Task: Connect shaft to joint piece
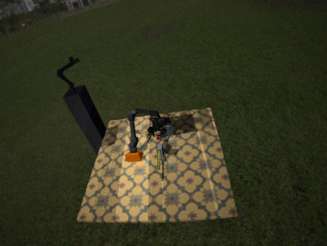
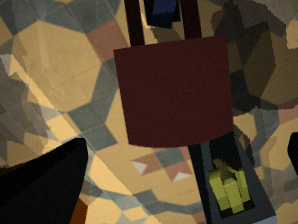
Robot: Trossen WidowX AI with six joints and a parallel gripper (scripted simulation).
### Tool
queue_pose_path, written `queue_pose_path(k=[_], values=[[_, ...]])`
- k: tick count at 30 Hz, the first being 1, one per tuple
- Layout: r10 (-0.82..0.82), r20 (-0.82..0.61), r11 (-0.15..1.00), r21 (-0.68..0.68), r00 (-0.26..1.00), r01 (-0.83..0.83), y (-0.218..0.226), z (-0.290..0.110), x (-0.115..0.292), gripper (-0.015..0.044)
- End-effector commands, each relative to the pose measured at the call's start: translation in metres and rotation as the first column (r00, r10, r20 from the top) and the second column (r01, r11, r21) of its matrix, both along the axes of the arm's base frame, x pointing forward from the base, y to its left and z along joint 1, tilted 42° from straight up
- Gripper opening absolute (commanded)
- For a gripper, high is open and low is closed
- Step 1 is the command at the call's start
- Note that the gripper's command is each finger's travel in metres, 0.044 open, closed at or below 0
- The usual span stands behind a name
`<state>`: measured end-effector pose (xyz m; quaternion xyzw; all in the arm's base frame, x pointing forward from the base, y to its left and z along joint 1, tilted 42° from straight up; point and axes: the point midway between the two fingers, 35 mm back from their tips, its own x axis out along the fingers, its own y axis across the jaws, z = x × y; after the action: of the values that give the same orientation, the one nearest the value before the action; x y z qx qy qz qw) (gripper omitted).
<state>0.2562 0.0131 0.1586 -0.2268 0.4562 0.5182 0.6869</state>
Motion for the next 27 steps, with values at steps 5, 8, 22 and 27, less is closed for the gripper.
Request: queue_pose_path(k=[5,8,22,27], values=[[-0.260,0.056,0.965,-0.005,0.964,0.261,-0.045,0.055,-0.006,0.0440],[-0.354,0.068,0.935,-0.005,0.933,0.355,-0.060,0.073,-0.013,0.0440],[-0.314,-0.043,0.948,0.041,0.948,0.316,-0.082,0.031,-0.027,0.0440],[-0.312,-0.047,0.949,0.043,0.949,0.313,-0.083,0.029,-0.028,0.0440]])
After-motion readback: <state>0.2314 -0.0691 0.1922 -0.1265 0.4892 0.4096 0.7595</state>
